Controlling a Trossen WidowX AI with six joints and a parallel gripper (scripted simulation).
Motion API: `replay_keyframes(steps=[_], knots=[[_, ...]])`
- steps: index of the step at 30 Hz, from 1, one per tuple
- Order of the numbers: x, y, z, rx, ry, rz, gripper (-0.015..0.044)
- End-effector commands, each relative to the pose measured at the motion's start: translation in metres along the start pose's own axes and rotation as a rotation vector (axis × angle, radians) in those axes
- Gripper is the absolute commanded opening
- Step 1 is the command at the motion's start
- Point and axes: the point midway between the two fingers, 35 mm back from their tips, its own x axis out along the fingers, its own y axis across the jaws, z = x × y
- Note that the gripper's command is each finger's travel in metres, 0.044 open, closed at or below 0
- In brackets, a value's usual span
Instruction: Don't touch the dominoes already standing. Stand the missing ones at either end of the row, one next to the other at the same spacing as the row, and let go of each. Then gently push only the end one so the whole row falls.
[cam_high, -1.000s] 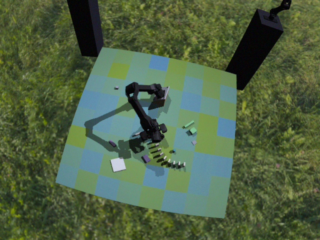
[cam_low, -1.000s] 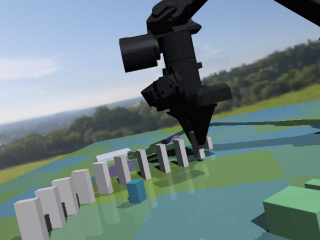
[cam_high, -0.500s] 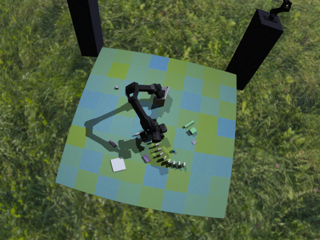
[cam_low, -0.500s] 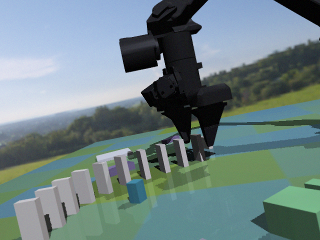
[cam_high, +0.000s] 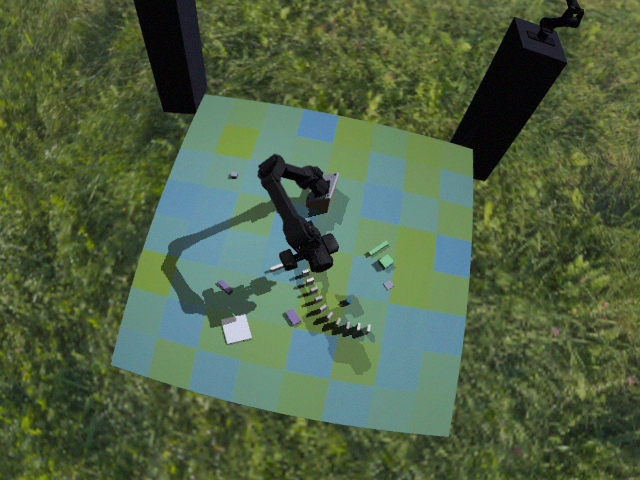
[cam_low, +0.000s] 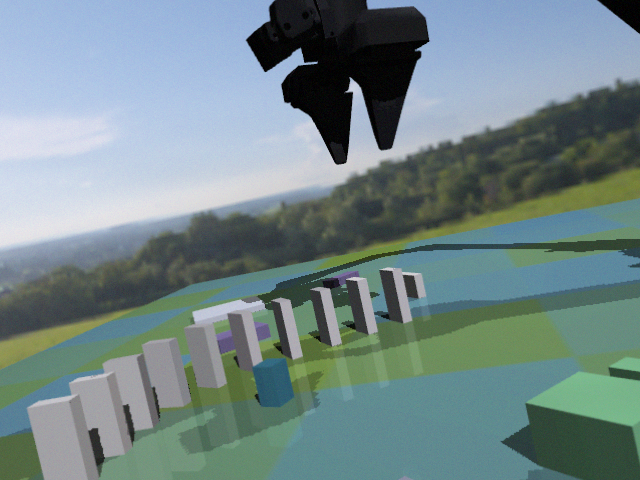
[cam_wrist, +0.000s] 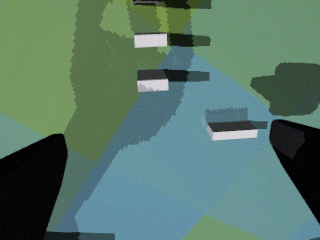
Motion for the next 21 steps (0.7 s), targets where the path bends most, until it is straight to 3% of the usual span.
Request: replay_keyframes(steps=[1, 4, 14, 21], knots=[[-0.007, 0.0, -0.005, 0.003, 0.021, 0.008, 0.044], [0.002, -0.014, -0.009, 0.19, 0.018, 0.011, 0.044], [0.061, -0.102, -0.064, 1.464, 0.019, -0.016, 0.044], [0.067, -0.109, -0.071, 1.585, 0.019, -0.024, 0.044]])
